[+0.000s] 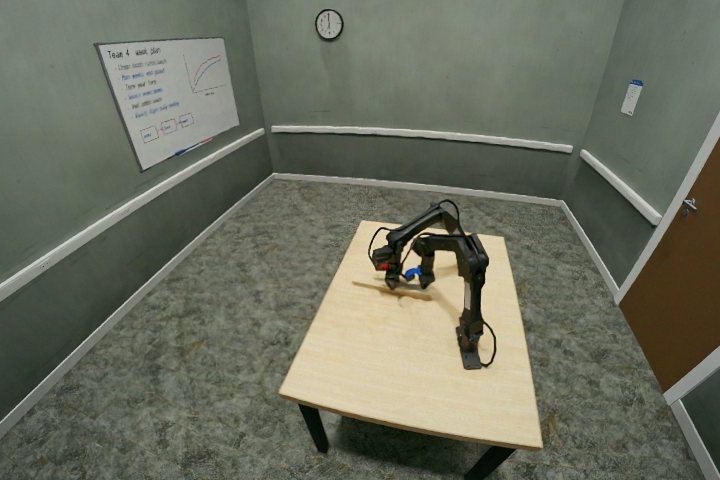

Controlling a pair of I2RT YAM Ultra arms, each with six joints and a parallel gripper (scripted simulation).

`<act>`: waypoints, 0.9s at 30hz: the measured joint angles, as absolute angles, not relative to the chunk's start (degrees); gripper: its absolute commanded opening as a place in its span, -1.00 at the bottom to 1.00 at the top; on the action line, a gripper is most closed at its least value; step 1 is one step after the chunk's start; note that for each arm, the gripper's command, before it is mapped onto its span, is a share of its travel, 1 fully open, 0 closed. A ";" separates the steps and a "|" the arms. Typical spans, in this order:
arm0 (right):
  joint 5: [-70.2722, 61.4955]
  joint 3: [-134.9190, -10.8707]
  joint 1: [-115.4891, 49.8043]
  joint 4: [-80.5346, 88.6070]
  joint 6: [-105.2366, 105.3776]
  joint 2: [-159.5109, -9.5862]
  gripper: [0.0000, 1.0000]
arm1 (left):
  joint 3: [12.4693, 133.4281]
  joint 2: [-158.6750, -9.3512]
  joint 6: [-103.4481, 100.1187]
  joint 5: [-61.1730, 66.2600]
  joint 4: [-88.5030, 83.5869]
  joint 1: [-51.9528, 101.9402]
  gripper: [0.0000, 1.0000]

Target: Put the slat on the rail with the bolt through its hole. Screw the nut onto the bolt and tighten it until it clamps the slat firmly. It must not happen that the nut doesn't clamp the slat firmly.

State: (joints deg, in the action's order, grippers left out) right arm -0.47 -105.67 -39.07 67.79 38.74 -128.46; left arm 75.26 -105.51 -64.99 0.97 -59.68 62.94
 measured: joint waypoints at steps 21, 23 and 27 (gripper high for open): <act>-0.47 -105.67 -39.07 67.79 38.74 -128.46 0.45 | 75.24 -105.51 -25.69 0.36 -60.10 62.92 -0.78; -0.47 -105.67 -39.07 67.79 38.74 -128.46 0.45 | 75.24 -105.51 -21.78 0.27 -60.12 62.92 -0.78; -0.47 -105.67 -39.07 67.79 38.74 -128.46 0.45 | 75.24 -105.51 -13.43 0.10 -60.14 62.92 -0.78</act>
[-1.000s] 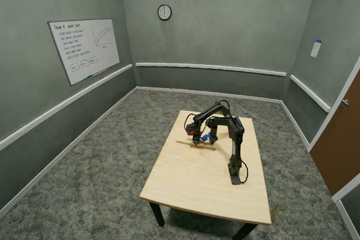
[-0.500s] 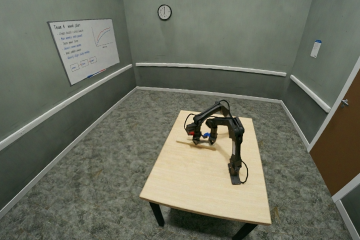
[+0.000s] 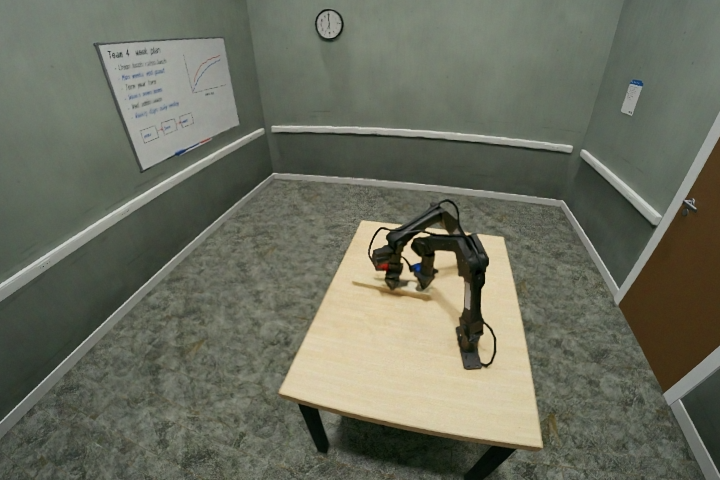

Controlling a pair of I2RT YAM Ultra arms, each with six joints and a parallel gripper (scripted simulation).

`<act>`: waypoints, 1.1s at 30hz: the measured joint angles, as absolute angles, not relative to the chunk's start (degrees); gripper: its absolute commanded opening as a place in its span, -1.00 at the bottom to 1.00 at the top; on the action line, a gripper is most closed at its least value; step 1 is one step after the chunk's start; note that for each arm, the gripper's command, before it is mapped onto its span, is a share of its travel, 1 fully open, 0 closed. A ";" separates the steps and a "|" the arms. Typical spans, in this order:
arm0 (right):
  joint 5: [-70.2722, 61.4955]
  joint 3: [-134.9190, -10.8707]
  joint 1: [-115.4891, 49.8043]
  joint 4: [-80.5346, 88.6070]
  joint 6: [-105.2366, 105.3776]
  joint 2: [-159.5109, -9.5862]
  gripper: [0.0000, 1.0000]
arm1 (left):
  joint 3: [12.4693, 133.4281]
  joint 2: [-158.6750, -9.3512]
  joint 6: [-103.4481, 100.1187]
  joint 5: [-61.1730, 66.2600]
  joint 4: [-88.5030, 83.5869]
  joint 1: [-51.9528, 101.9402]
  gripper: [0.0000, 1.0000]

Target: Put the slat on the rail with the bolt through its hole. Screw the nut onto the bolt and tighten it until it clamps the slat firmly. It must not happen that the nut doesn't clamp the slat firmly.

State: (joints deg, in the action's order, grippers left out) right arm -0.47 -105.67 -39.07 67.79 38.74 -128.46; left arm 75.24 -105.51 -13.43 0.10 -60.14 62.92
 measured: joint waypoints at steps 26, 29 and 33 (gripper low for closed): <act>-0.47 -105.67 -39.07 67.81 38.74 -128.46 0.45 | 75.24 -105.54 38.87 -0.86 -59.96 62.92 -0.78; -0.45 -105.67 -39.07 67.81 38.74 -128.46 0.45 | 75.16 -105.49 44.45 -0.95 -59.79 62.92 -0.78; -0.45 -105.67 -39.07 67.81 38.74 -128.46 0.45 | 75.16 -105.49 52.66 -1.08 -59.66 62.92 -0.78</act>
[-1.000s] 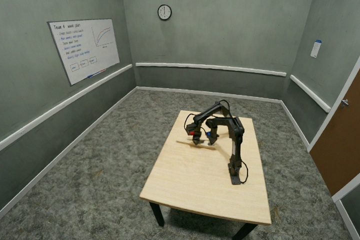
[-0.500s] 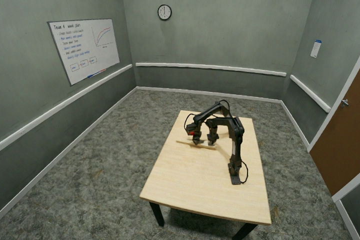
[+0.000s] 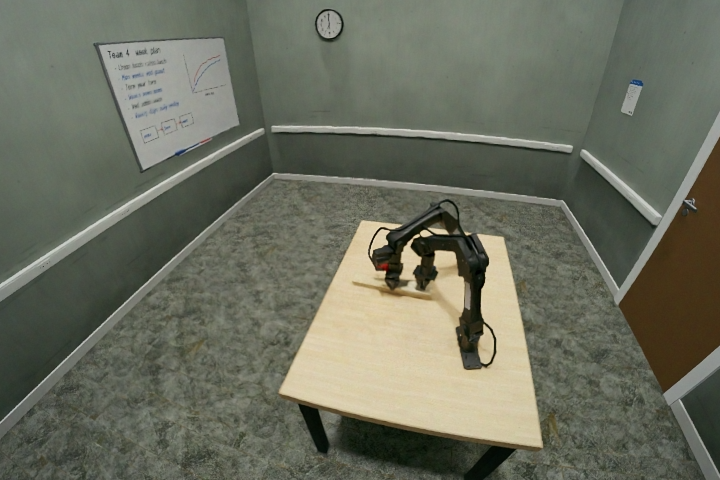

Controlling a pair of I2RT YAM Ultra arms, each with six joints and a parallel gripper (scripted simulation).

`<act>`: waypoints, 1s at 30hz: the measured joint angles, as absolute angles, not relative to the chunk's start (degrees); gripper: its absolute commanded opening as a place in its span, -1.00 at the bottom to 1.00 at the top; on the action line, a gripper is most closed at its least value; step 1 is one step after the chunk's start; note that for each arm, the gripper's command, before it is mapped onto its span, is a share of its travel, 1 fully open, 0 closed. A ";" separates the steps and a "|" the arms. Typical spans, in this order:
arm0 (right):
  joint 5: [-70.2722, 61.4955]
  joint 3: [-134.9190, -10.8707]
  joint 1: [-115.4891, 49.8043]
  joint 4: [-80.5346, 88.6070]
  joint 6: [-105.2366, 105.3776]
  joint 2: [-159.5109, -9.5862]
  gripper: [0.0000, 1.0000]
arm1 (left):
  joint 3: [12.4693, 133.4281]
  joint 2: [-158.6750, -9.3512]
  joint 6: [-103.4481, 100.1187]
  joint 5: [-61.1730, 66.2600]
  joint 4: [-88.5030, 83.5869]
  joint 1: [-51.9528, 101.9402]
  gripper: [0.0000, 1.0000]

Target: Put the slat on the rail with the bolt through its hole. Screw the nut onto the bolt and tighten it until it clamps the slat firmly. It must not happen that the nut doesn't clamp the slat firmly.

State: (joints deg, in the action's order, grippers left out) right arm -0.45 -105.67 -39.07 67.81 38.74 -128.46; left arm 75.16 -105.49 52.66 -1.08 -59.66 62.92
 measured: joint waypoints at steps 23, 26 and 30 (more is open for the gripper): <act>-0.45 -105.67 -39.07 67.81 38.74 -128.46 0.45 | 75.16 -105.49 99.68 -1.39 -58.78 62.92 -0.78; -0.45 -105.67 -39.07 67.81 38.74 -128.46 0.45 | 75.16 -105.49 103.98 -1.37 -58.70 62.92 -0.78; -0.45 -105.67 -39.07 67.81 38.74 -128.46 0.45 | 75.16 -105.49 107.00 -1.37 -58.65 62.92 -0.78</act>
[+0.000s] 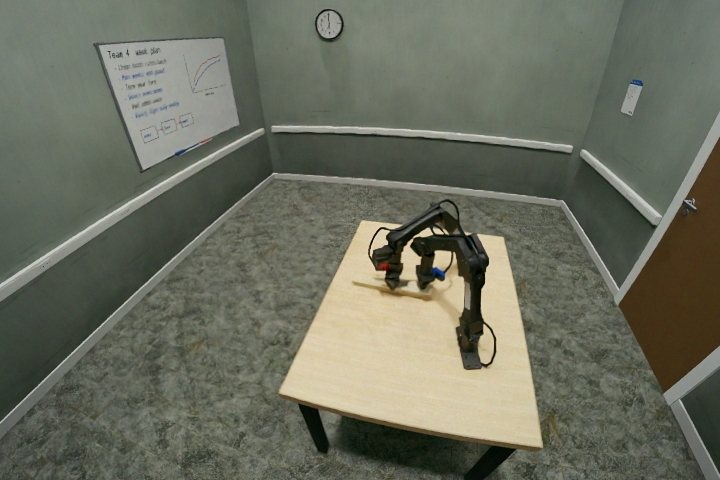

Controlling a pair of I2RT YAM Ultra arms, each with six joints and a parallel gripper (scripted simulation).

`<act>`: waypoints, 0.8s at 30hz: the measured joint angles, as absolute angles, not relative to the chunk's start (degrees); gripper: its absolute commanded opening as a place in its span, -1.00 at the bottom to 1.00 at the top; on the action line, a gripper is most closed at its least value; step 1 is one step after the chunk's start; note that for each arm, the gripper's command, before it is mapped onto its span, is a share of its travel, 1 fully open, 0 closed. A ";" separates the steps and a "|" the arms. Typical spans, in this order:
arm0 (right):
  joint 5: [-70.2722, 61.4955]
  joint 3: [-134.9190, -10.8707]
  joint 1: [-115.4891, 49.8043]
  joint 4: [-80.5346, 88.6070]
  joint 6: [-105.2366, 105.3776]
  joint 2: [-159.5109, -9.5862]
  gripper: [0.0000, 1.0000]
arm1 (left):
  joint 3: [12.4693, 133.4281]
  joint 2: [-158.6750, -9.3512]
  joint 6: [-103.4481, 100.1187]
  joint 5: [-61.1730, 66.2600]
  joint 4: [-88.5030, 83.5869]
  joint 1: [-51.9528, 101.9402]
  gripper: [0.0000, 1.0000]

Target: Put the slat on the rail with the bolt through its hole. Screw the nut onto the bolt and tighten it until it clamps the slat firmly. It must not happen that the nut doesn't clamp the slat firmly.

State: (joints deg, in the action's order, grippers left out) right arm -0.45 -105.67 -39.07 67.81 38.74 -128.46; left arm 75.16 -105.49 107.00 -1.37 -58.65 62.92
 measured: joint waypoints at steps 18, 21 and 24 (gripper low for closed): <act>-0.45 -105.67 -39.07 67.81 38.74 -128.46 0.45 | 75.16 -105.49 109.21 -1.34 -58.61 62.92 -0.78; -0.45 -105.67 -39.07 67.81 38.74 -128.46 0.45 | 75.16 -105.49 109.21 -1.34 -58.61 62.92 -0.78; -0.45 -105.67 -39.07 67.81 38.74 -128.46 0.45 | 75.16 -105.47 109.21 -1.34 -58.61 62.94 -0.32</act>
